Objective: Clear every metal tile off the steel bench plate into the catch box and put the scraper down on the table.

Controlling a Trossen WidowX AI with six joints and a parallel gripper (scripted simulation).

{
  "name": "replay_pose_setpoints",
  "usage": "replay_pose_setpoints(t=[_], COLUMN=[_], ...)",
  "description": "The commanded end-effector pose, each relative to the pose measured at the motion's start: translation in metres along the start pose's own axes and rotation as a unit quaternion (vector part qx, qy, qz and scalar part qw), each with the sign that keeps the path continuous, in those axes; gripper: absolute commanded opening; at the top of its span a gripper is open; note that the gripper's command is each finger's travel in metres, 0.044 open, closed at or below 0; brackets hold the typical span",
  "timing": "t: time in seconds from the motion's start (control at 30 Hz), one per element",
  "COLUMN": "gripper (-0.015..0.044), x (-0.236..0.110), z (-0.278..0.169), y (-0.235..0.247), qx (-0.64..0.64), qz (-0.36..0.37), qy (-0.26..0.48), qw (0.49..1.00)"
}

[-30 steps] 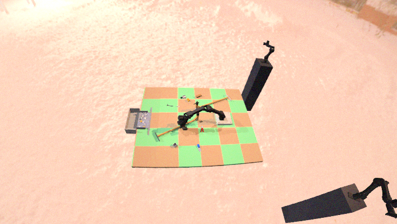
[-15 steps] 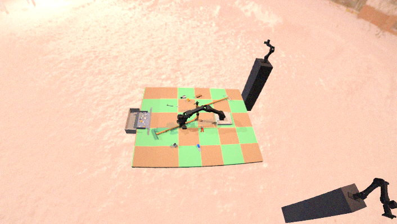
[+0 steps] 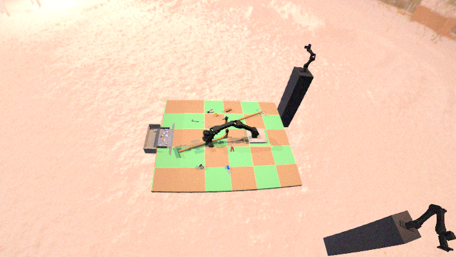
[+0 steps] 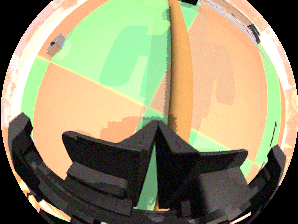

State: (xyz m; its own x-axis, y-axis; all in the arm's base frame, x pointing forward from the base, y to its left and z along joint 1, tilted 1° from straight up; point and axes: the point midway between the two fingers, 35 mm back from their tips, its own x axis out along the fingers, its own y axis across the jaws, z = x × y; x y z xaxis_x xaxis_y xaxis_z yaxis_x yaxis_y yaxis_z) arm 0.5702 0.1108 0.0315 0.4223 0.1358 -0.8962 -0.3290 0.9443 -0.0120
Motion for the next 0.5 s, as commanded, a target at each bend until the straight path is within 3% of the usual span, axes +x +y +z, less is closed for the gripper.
replay_pose_setpoints(t=[0.0,0.47], gripper=[0.0,0.0], x=[0.002,-0.008], z=[-0.002,0.006], y=[-0.011,-0.011], qx=[0.002,0.0], qz=[-0.003,-0.001], qy=[0.002,-0.003], qw=[1.0,1.0])
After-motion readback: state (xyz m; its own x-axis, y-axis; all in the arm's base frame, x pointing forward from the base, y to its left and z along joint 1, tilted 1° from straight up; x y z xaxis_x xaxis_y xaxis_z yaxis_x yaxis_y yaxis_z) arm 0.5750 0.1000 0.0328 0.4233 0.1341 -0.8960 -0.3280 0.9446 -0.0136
